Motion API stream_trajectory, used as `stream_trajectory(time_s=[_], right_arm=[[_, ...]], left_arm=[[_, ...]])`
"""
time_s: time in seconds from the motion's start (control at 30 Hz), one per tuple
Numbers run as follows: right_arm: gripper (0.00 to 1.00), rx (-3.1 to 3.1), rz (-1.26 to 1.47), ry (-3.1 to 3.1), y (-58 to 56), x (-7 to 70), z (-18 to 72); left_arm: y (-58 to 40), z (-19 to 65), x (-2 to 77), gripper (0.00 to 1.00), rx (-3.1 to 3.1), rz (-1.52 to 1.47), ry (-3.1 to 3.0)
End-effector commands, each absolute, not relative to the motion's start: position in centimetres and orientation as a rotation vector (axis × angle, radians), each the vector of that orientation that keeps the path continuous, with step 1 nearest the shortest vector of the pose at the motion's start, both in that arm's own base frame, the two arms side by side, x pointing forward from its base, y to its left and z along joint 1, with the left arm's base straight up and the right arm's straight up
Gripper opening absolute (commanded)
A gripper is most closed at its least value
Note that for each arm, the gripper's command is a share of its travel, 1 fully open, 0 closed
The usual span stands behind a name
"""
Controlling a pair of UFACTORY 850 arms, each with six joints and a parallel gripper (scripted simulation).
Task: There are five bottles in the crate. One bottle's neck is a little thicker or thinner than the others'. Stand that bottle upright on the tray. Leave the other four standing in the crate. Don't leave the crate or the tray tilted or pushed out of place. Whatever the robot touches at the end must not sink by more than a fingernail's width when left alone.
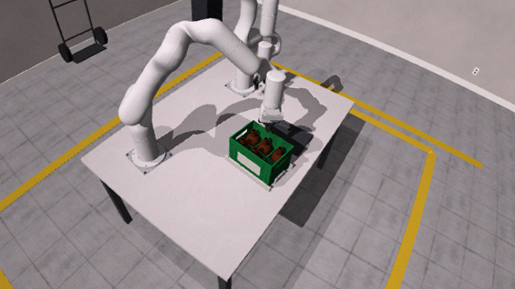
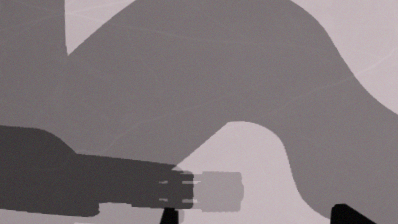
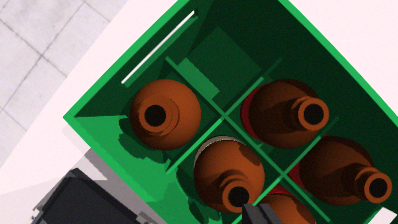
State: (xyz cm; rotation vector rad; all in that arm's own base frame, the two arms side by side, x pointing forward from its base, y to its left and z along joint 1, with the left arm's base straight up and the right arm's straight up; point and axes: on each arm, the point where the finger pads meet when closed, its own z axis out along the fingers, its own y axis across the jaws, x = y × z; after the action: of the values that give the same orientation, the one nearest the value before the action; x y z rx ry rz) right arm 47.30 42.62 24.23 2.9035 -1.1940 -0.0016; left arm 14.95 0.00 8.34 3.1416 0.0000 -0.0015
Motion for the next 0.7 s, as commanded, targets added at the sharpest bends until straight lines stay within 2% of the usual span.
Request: stream_trajectory(time_s=[0.0,0.37,0.57,0.6,0.67], right_arm=[[0.00,2.905,0.000,-1.195,42.7,47.4,24.3],[0.00,2.906,0.000,-1.195,34.7,55.9,24.3],[0.00,2.906,0.000,-1.195,34.1,56.4,24.3],[0.66,2.906,0.000,-1.195,34.1,56.4,24.3],[0.66,2.906,0.000,-1.195,34.1,56.4,24.3]], left_arm=[[0.0,8.4,15.0,1.00,3.142,0.000,0.000],[0.0,8.4,15.0,1.00,3.142,0.000,0.000],[0.0,8.4,15.0,1.00,3.142,0.000,0.000],[0.0,8.4,15.0,1.00,3.142,0.000,0.000],[0.0,8.4,15.0,1.00,3.142,0.000,0.000]])
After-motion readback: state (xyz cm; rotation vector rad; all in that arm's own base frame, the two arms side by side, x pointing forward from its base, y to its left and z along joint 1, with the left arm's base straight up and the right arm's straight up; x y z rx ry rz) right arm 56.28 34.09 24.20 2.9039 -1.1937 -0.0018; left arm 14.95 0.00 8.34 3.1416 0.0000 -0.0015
